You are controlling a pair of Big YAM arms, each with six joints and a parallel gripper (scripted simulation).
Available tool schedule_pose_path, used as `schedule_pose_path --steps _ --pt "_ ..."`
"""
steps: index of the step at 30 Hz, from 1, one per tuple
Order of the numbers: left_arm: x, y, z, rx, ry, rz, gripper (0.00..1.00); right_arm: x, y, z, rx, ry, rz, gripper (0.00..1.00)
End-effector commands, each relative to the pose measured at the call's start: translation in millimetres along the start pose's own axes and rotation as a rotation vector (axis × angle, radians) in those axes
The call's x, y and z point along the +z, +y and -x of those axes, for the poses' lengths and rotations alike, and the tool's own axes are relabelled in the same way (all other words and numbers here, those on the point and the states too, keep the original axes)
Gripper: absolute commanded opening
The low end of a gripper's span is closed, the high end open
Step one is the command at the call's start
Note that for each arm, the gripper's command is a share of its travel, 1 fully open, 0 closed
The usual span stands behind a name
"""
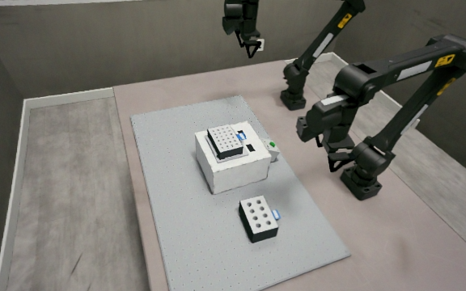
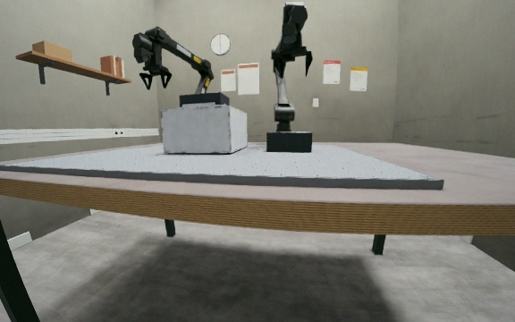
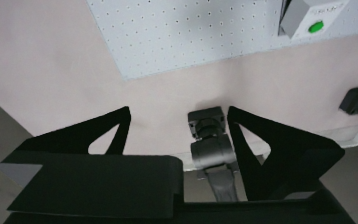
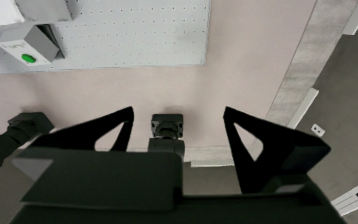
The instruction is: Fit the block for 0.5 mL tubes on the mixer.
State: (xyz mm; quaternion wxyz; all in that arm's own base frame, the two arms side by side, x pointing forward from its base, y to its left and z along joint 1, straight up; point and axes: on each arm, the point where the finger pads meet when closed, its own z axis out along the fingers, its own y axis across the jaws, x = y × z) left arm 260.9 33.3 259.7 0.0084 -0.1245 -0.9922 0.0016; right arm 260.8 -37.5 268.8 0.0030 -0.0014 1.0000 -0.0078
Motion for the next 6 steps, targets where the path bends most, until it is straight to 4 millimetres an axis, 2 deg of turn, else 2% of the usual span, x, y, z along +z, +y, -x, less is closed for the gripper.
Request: schedule_pose_path --steps 1,6 --pt "-3.2 0.3 9.9 -0.1 -0.018 0.014 1.0 -21.6 -4.8 15.5 0.011 -0.059 -0.01 1.0" --pt "-3.2 0.3 9.9 -0.1 -0.018 0.014 1.0 -21.6 -4.8 15.5 0.011 -0.059 -0.01 1.0"
